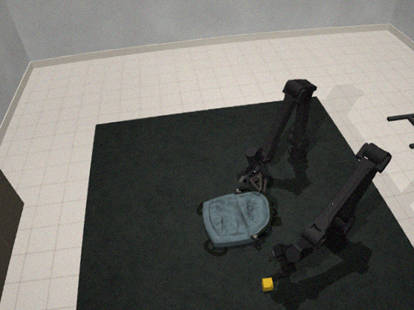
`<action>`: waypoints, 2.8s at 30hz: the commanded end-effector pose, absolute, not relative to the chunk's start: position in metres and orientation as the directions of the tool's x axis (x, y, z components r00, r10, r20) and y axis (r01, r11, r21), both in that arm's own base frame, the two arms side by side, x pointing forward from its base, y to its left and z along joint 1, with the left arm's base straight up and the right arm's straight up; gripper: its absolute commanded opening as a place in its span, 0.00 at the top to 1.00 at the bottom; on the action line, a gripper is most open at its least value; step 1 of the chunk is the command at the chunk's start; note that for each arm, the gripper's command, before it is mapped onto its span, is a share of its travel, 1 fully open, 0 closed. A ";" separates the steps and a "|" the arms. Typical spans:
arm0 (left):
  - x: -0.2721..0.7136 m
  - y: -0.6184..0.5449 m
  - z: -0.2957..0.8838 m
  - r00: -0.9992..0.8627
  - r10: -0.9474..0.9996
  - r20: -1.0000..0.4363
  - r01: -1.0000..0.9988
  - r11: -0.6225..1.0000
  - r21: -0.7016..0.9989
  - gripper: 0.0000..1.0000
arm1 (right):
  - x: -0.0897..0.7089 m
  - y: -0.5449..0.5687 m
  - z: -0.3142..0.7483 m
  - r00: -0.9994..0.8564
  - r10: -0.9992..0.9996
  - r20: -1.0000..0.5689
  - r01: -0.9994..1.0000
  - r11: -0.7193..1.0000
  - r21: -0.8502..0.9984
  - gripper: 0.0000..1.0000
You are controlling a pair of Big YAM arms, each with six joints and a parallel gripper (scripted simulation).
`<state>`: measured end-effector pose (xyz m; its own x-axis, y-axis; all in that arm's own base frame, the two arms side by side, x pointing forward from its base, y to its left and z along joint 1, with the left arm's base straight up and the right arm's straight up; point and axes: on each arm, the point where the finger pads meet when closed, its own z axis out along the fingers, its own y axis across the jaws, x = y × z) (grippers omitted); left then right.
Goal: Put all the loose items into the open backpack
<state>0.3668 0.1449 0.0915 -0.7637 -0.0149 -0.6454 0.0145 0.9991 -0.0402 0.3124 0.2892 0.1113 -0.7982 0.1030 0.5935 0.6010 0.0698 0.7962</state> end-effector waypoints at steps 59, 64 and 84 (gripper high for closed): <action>0.405 0.194 0.038 -0.736 0.059 -0.674 0.058 0.998 0.023 0.57 | 0.334 0.298 0.130 -0.833 0.089 0.546 0.551 0.049 0.833 0.68; 0.405 0.195 0.038 -0.737 0.059 -0.674 0.058 0.998 0.023 0.66 | 0.334 0.298 0.130 -0.833 0.089 0.546 0.551 0.049 0.833 0.68; 0.411 0.206 0.075 -0.719 0.074 -0.692 0.056 0.997 0.048 0.66 | 0.334 0.298 0.130 -0.833 0.089 0.546 0.551 0.049 0.833 0.68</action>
<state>0.3884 0.1815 0.0221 -0.7793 0.0346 -0.6257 0.0593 0.9981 -0.0188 0.3124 0.2892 0.1113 -0.7982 0.1030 0.5935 0.6010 0.0698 0.7962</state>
